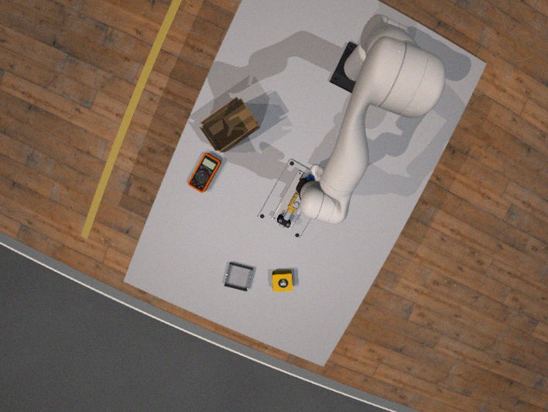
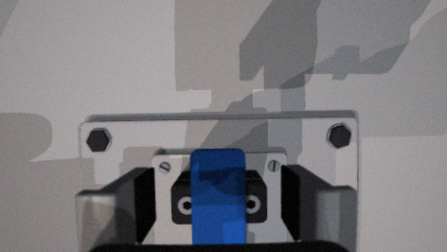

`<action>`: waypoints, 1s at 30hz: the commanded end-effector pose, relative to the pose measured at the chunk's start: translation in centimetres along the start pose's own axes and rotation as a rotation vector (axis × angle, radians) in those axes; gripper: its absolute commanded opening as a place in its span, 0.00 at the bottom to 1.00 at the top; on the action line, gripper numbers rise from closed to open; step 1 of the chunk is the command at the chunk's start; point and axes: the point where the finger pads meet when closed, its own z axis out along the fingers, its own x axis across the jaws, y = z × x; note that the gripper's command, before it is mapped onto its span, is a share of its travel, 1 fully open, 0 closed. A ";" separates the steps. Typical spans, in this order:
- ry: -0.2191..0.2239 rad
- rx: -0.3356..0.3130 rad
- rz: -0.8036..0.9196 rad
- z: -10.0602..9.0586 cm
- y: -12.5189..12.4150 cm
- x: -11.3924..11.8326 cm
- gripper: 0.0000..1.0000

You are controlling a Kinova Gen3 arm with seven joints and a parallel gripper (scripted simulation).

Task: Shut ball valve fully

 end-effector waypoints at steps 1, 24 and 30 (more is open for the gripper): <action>0.000 -0.002 0.000 -0.1 0.1 0.0 1.00; 0.000 -0.002 0.000 0.6 0.1 0.0 1.00; 0.000 -0.002 0.000 1.0 0.1 0.0 1.00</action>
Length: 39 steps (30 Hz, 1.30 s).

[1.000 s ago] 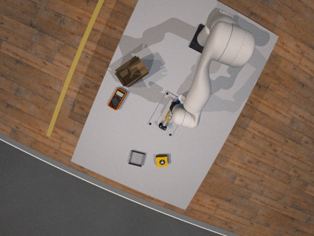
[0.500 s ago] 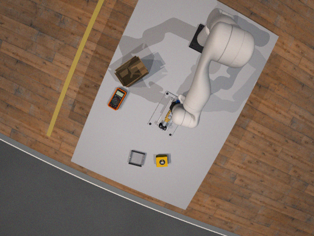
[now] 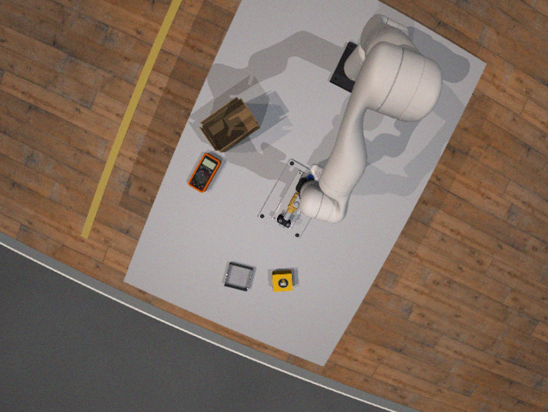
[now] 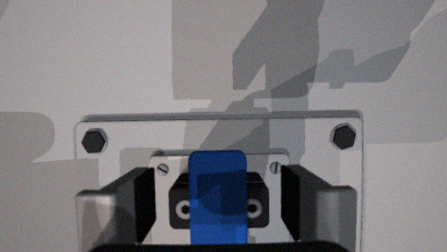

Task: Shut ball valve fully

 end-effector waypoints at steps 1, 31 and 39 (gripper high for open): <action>0.000 -0.002 0.000 0.1 0.1 0.0 1.00; 0.000 -0.002 0.000 1.1 0.1 0.0 1.00; 0.000 -0.002 0.000 1.1 0.1 0.0 1.00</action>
